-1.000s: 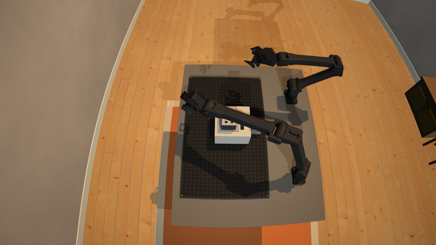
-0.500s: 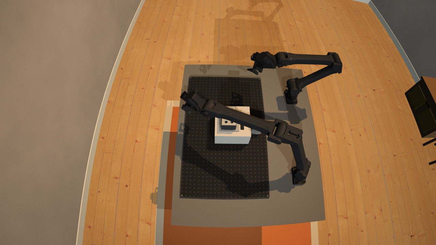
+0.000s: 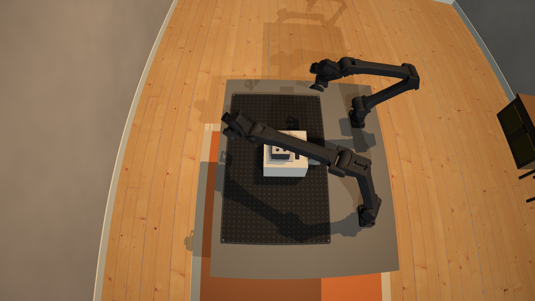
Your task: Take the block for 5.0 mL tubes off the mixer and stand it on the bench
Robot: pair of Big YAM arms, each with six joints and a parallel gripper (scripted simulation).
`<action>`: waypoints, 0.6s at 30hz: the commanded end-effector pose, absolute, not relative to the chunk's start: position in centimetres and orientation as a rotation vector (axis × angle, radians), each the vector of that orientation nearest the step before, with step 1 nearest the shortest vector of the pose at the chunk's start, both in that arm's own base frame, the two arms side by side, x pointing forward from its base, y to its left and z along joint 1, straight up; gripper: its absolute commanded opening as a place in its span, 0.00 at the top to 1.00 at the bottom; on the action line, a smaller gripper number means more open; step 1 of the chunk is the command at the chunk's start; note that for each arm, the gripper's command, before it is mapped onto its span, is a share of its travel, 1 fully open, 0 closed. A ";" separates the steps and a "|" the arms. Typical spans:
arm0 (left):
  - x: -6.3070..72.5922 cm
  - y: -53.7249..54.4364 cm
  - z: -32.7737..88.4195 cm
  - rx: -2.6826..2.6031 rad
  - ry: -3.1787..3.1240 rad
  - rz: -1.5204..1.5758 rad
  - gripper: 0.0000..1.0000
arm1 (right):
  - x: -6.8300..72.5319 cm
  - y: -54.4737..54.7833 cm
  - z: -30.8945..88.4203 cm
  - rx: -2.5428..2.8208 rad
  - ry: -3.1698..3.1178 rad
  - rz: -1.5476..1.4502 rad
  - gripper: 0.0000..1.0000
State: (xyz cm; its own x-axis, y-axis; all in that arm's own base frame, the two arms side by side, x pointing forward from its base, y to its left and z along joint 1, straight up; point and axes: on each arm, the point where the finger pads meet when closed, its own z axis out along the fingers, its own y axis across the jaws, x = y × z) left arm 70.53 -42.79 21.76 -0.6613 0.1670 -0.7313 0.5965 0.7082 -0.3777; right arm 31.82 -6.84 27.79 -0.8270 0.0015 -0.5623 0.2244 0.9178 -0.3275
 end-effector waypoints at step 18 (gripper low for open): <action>71.0 -42.6 24.3 0.581 2.170 -0.804 0.00 | 30.7 -5.7 30.4 0.148 2.818 -0.294 0.00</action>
State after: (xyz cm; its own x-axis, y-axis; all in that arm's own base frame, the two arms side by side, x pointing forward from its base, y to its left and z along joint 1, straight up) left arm 70.53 -42.79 21.76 -0.6613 0.1670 -0.7313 0.5965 0.7082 -0.3777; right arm 29.62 -5.03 28.63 -0.9416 0.0735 -0.3285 0.1420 0.9716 -0.1895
